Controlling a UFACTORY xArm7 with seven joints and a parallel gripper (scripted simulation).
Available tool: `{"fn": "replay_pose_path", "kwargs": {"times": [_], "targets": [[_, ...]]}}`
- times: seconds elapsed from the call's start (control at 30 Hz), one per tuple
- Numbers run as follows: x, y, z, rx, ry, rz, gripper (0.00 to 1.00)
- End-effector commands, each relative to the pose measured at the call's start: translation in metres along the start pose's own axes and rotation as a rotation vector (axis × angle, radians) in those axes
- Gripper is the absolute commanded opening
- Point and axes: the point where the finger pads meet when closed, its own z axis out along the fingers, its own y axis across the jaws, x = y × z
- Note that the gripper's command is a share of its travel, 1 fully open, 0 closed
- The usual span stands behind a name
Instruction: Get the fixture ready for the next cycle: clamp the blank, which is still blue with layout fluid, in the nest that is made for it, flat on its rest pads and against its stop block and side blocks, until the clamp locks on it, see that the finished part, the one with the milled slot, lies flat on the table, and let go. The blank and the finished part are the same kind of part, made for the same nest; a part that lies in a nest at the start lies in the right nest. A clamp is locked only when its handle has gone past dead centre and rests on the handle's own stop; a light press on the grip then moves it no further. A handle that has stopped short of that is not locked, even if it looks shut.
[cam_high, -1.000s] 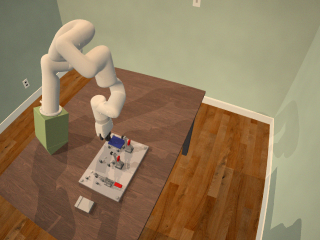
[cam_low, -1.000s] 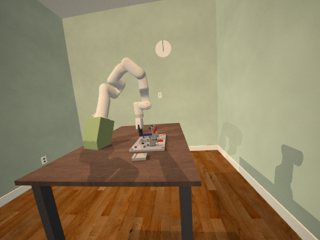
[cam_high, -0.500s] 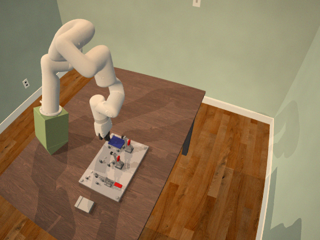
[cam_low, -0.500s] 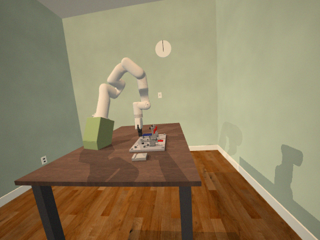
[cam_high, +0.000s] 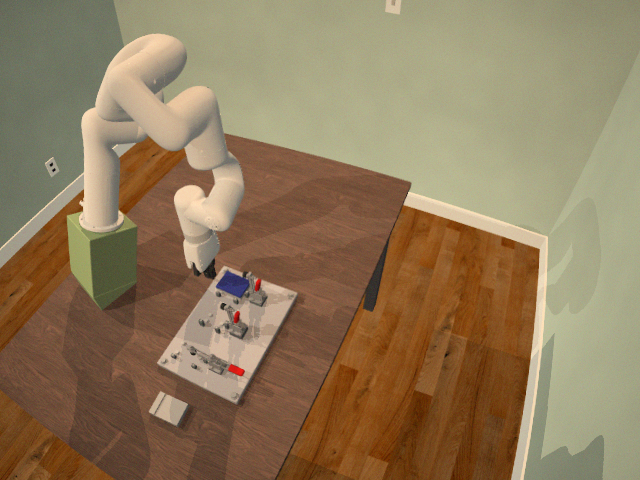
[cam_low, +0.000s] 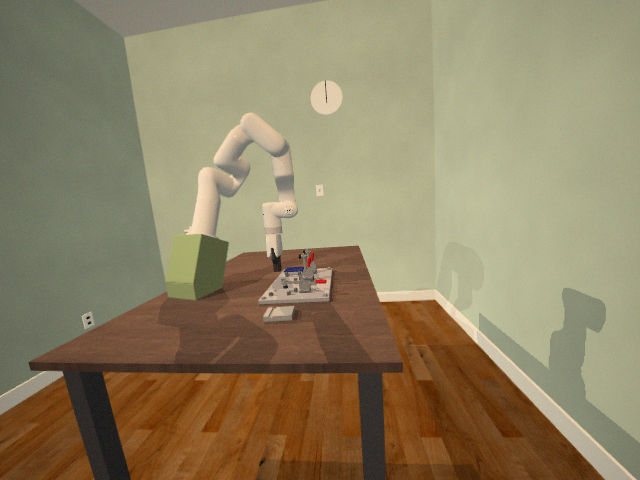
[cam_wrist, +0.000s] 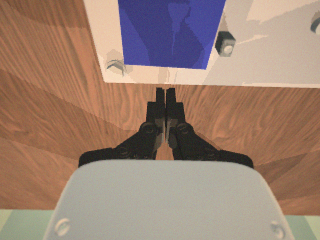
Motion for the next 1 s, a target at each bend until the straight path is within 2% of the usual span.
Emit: {"fn": "replay_pose_path", "kwargs": {"times": [0.0, 0.13, 0.97], "targets": [[0.002, 0.001, -0.018, -0.002, 0.004, 0.001, 0.00], [0.002, 0.001, -0.031, -0.002, 0.004, 0.001, 0.00], [0.002, 0.001, -0.033, -0.002, 0.004, 0.001, 0.00]]}}
